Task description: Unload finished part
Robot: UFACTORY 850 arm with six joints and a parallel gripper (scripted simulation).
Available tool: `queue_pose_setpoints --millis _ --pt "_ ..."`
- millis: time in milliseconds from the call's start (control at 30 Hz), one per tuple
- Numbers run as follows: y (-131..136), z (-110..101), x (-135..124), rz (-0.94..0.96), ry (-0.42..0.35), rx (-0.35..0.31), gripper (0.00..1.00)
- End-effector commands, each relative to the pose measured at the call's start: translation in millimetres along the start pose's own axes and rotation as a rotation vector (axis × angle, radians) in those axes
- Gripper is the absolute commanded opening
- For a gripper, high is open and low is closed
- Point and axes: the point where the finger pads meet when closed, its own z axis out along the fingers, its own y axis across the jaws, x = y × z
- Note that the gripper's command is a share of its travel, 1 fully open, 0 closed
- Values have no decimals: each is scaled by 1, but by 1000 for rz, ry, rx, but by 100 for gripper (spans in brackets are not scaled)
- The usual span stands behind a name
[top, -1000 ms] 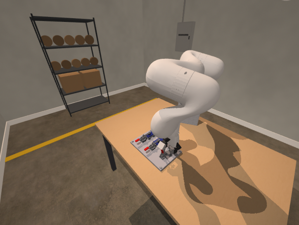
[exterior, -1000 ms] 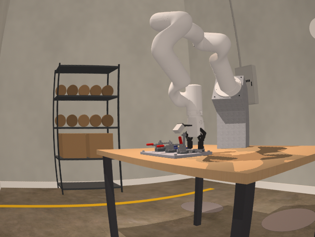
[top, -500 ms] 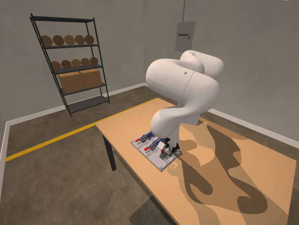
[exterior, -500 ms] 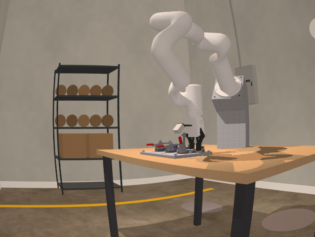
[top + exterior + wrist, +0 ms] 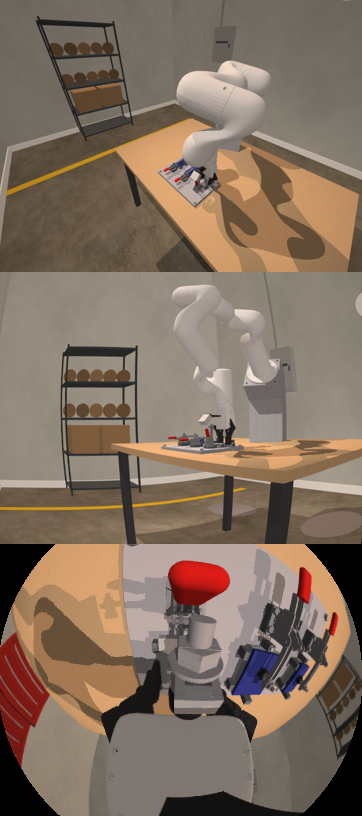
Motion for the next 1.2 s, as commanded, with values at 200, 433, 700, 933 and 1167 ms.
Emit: queue_pose_setpoints --millis 200,433,700,933,1167 --pt "0 0 0 0 0 0 0" --pt "0 0 0 0 0 0 0" --pt "0 -1 0 0 0 0 0" --pt "0 -4 0 0 0 0 0" --pt "0 -7 0 0 0 0 0"
